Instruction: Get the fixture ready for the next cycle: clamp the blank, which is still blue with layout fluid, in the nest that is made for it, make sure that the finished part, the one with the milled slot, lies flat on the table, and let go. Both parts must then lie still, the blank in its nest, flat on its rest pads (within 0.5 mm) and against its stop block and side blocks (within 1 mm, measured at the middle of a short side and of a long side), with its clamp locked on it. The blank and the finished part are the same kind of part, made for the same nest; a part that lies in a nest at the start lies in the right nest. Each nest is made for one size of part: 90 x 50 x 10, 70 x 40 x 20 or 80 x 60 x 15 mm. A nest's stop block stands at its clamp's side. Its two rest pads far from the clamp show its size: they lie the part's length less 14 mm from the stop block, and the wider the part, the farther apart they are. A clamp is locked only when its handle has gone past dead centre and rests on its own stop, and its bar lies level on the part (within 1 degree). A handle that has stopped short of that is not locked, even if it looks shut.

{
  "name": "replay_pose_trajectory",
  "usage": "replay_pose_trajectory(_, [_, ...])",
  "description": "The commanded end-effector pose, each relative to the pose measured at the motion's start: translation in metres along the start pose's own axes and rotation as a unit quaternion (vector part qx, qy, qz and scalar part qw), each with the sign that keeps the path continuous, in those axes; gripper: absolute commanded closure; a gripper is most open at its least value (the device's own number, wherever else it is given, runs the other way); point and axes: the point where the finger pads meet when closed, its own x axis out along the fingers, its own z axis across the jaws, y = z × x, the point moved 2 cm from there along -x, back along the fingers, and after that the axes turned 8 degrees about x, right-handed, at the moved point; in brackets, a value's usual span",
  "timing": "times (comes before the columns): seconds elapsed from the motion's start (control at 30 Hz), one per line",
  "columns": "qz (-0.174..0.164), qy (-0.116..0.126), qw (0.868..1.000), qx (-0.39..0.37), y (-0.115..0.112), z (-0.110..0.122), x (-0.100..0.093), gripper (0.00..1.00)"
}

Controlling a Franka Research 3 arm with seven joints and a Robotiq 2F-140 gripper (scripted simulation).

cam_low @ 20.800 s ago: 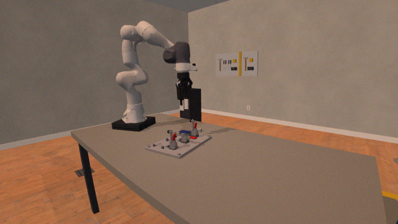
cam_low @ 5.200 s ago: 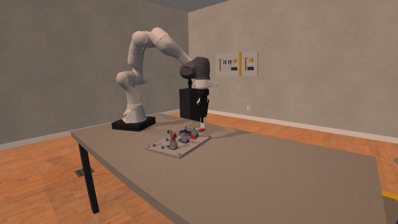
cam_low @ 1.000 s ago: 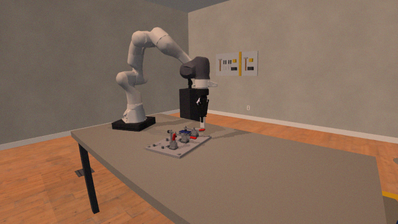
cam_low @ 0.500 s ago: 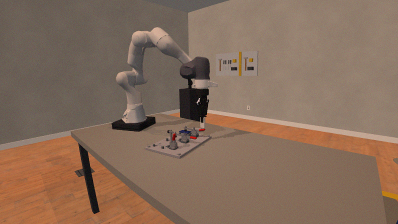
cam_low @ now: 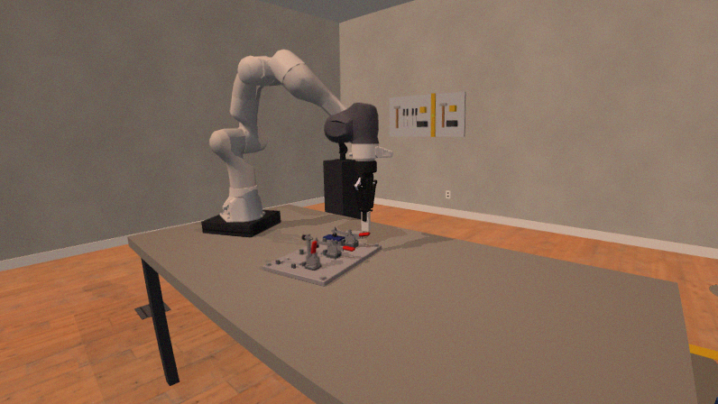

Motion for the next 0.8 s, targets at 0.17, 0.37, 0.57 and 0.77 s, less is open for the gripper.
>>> replay_pose_trajectory(0.17, [0.0, -0.001, 1.0, 0.0, 0.0, 0.0011, 0.0029, 1.0])
replay_pose_trajectory(0.37, [0.0, -0.001, 1.0, 0.0, 0.0, 0.0011, 0.0029, 1.0])
replay_pose_trajectory(0.57, [0.0, -0.001, 1.0, 0.0, 0.0, 0.0011, 0.0031, 1.0])
replay_pose_trajectory(0.77, [0.0, -0.001, 1.0, 0.0, 0.0, 0.0011, 0.0049, 1.0])
